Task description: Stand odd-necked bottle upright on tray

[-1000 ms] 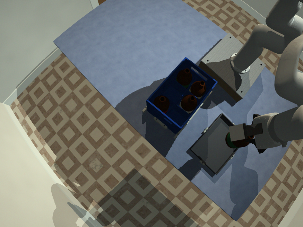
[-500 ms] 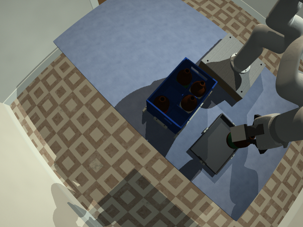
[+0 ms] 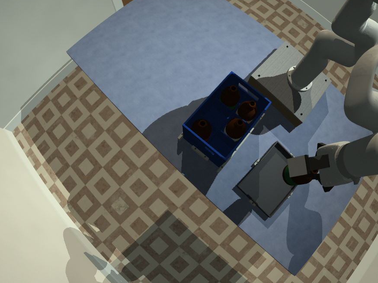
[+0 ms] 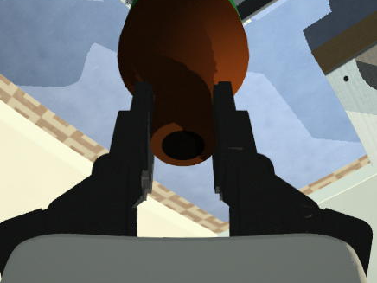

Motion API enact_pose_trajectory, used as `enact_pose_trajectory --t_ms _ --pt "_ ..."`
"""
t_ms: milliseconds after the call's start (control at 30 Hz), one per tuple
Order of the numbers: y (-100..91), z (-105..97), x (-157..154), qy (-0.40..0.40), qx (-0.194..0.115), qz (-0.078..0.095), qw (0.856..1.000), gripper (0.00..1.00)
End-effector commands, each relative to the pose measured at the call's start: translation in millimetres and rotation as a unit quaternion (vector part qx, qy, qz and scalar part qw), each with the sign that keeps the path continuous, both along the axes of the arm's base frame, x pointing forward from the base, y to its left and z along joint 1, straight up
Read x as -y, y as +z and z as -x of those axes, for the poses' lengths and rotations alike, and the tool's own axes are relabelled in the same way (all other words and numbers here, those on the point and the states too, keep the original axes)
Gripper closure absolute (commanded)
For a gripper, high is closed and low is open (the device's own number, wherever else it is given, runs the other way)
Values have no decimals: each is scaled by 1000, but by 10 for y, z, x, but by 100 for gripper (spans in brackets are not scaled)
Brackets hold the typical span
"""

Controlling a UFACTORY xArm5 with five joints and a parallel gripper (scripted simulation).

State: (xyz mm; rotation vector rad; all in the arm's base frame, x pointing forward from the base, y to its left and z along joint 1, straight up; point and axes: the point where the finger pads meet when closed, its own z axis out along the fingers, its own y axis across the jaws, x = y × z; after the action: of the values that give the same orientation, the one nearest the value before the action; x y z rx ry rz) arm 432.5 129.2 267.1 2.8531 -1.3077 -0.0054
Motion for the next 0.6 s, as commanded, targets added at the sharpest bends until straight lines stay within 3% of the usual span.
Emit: enact_pose_trajectory --t_ms 0,567 --pt "17 -8 -3 0 2 -1 1000 100" --pt "3 -9 -3 0 2 -1 1000 100"
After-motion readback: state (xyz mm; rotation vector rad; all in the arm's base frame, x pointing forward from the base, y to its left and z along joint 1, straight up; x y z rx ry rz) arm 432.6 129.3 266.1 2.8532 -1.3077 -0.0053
